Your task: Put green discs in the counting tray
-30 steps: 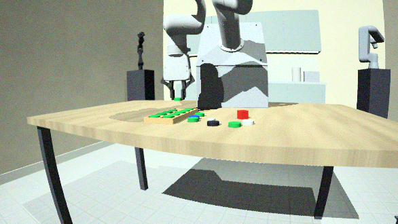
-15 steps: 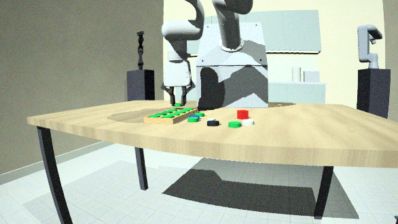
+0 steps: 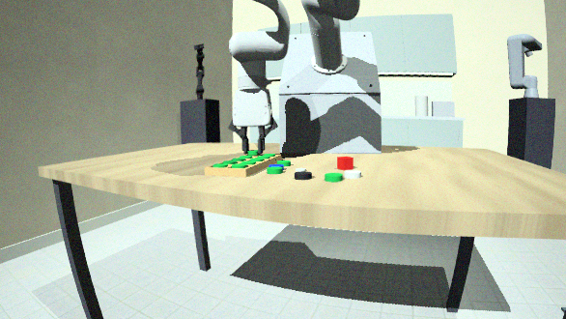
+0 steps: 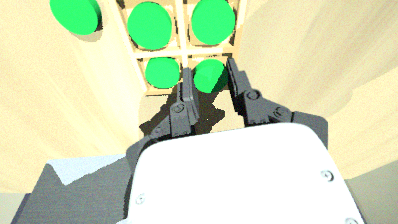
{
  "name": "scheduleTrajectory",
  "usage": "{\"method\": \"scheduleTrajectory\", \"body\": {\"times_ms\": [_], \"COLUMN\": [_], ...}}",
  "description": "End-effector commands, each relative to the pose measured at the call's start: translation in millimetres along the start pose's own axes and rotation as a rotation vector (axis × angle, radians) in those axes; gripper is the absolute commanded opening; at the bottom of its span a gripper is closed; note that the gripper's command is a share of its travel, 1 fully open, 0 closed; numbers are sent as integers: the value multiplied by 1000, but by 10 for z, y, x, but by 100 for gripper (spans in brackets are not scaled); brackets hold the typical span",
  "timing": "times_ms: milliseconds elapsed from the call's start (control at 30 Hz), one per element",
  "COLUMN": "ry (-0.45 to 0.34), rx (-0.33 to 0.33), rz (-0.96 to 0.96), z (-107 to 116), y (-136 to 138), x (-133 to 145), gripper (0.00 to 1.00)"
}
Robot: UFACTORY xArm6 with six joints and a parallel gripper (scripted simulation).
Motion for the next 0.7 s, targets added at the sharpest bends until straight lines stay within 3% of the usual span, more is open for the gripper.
{"method": "scheduleTrajectory", "body": {"times_ms": [0,100,133,667], "ry": [1,1,1,1], "rx": [0,0,0,0], "rz": [-2,-2,-2,-2], "z": [3,3,3,3], "y": [0,0,0,0], "x": [-1,-1,-1,-1], "gripper": [0,0,47,47]}}
Point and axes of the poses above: the point where the finger pads meet when closed, its own z axis back along the fingers, its own y axis across the jaws, x = y × z, the point moved 5 cm from there along z, back along the fingers, and after that the axes turned 3 degrees about -z, right-handed, at the moved point
